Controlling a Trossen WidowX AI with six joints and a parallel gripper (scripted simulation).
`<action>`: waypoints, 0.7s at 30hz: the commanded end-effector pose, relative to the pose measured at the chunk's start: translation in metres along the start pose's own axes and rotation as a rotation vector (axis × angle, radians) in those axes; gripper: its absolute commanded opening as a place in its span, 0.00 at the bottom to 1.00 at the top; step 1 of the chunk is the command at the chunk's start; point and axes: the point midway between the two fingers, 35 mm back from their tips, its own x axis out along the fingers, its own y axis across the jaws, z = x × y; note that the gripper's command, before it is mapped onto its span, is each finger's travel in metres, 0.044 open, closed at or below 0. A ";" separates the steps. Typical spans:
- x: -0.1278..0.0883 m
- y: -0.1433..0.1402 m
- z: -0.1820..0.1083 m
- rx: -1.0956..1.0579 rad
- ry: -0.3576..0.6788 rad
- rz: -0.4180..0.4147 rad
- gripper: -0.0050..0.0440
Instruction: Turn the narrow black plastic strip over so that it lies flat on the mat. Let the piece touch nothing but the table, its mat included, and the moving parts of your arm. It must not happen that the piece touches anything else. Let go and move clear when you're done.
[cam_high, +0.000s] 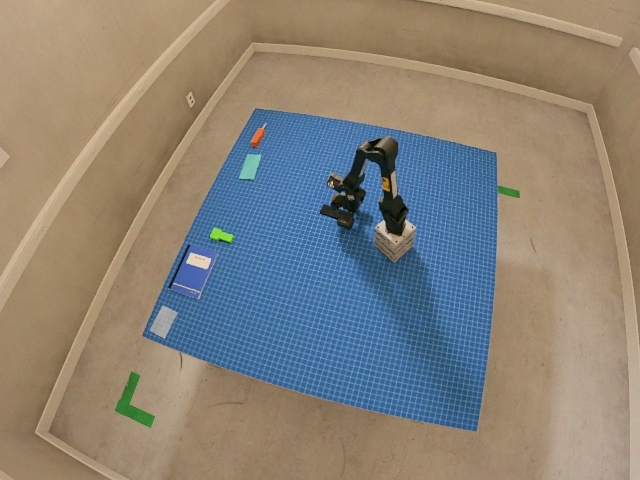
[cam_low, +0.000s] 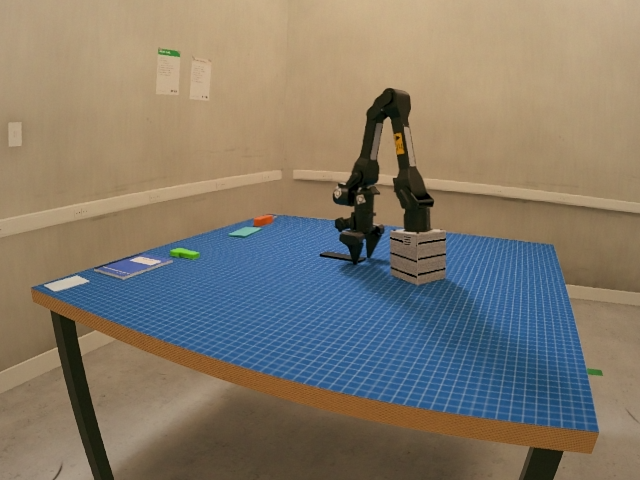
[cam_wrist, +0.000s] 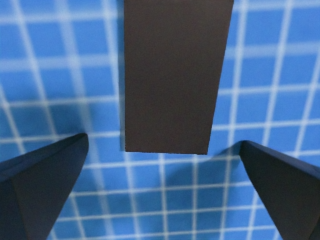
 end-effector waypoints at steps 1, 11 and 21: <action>-0.001 -0.001 0.004 -0.001 -0.011 -0.006 1.00; -0.006 -0.002 0.007 0.000 -0.025 -0.010 1.00; -0.017 -0.002 0.008 0.000 -0.028 -0.011 1.00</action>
